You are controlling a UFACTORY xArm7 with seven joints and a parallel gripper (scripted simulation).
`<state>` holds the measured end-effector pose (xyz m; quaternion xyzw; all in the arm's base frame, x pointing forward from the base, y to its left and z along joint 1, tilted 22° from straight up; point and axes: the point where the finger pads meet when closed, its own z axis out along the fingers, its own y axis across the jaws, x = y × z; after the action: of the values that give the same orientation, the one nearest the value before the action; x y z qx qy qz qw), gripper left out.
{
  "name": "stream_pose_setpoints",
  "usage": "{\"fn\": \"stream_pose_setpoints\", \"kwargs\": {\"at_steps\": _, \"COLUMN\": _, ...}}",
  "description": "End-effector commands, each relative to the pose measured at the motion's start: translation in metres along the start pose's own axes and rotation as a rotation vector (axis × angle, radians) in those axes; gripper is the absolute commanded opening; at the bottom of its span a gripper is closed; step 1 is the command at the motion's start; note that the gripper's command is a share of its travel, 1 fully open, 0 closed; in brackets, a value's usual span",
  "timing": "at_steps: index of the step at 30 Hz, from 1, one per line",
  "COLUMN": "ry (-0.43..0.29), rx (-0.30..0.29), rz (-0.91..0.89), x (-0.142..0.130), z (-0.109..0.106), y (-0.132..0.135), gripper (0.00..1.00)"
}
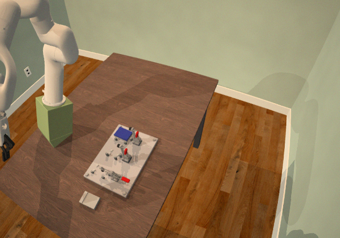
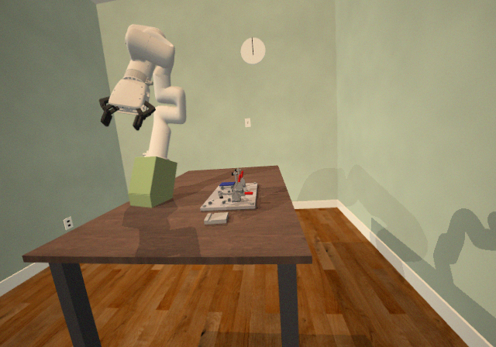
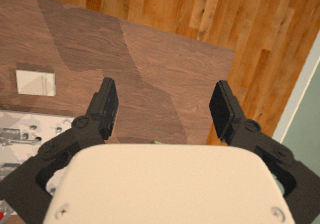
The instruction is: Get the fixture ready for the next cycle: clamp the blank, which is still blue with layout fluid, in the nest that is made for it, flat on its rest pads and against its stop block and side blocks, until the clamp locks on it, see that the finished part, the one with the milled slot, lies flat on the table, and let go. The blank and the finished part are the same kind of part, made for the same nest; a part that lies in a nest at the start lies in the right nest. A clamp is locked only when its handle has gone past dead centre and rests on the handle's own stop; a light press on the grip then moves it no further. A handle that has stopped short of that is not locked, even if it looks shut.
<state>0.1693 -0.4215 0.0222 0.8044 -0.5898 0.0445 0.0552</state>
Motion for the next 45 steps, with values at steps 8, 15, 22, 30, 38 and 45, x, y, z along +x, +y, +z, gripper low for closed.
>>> {"fn": "stream_pose_setpoints", "kwargs": {"at_steps": 8, "ry": -0.101, "rx": 0.149, "rz": -0.198, "x": -0.032, "z": -0.016, "y": -0.116, "gripper": 1.0}}
{"fn": "stream_pose_setpoints", "kwargs": {"at_steps": 15, "ry": -0.192, "rx": 0.251, "rz": -0.431, "x": -0.085, "z": -0.057, "y": -0.216, "gripper": 1.0}}
{"fn": "stream_pose_setpoints", "kwargs": {"at_steps": 22, "ry": -0.244, "rx": 0.29, "rz": -0.67, "x": -0.144, "z": -0.111, "y": -0.283, "gripper": 1.0}}
{"fn": "stream_pose_setpoints", "kwargs": {"at_steps": 30, "ry": -0.246, "rx": 0.273, "rz": -0.899, "x": -0.205, "z": -0.172, "y": -0.324, "gripper": 1.0}}
{"fn": "stream_pose_setpoints", "kwargs": {"at_steps": 38, "ry": -0.196, "rx": 0.21, "rz": -1.101, "x": -0.256, "z": -0.23, "y": -0.339, "gripper": 1.0}}
{"fn": "stream_pose_setpoints", "kwargs": {"at_steps": 45, "ry": -0.151, "rx": 0.167, "rz": -1.187, "x": -0.278, "z": -0.257, "y": -0.34, "gripper": 1.0}}
